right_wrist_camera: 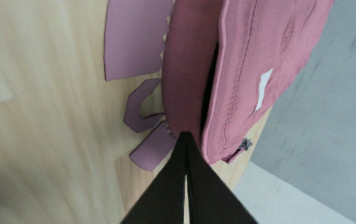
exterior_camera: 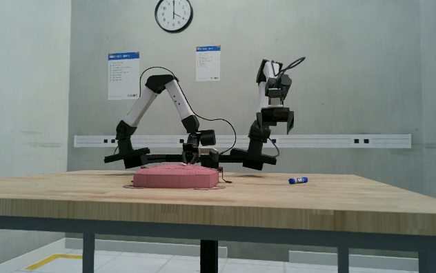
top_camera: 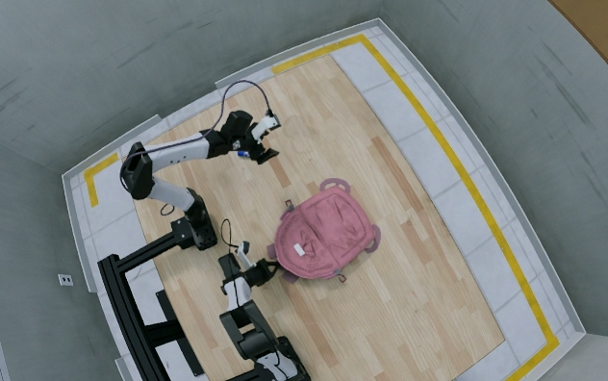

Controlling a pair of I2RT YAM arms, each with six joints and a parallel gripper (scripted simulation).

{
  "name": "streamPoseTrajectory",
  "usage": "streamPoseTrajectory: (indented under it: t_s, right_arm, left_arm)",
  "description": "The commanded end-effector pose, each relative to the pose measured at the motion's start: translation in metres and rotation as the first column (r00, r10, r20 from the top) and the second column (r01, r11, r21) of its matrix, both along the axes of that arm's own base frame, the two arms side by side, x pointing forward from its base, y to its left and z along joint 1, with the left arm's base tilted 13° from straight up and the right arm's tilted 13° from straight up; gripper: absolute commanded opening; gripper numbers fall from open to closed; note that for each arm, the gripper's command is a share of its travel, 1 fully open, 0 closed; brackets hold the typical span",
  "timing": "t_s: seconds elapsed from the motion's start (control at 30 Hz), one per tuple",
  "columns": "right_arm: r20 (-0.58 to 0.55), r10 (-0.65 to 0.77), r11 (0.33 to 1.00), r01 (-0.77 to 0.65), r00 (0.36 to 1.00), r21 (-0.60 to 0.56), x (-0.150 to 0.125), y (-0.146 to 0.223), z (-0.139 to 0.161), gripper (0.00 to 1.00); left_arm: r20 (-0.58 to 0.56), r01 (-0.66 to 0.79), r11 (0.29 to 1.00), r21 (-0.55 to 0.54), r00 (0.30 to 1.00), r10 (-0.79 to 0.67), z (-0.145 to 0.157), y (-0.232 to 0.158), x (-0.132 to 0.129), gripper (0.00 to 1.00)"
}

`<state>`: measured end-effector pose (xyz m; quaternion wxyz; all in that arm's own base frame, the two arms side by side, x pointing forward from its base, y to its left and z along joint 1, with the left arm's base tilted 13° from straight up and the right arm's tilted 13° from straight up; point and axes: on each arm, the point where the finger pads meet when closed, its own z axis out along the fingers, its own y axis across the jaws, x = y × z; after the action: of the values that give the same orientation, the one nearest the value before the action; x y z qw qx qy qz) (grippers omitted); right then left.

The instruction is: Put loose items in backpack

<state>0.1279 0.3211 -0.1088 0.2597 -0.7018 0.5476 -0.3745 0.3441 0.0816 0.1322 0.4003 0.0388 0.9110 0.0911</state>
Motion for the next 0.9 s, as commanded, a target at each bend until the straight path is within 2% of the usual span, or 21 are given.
streamPoseTrajectory:
  t_s: [0.0,0.47,0.6,0.7,0.87]
  right_arm:
    - [0.007,0.007,1.0,-0.007,1.0,-0.001,0.005,-0.001,-0.006,0.0]
    - [0.007,0.01,1.0,-0.01,1.0,0.026,0.015,0.007,-0.004,0.0]
    - [0.008,0.007,1.0,-0.007,1.0,-0.004,0.019,-0.002,-0.013,0.0]
    - [0.009,0.007,1.0,-0.007,1.0,0.027,0.021,0.005,-0.003,0.0]
    - [0.002,0.011,1.0,-0.011,1.0,0.028,0.018,0.009,-0.005,0.0]
  left_arm:
    - [0.016,0.005,1.0,0.005,1.0,-0.005,0.005,-0.001,0.002,0.9]
    - [0.016,0.005,1.0,0.005,1.0,-0.005,0.005,-0.001,0.002,0.9]
    - [0.016,0.005,1.0,0.005,1.0,-0.005,0.005,-0.001,0.002,0.9]
    - [0.016,0.005,1.0,0.005,1.0,-0.005,0.005,-0.001,0.002,0.9]
    - [0.016,0.005,1.0,0.005,1.0,-0.005,0.005,-0.001,0.002,0.9]
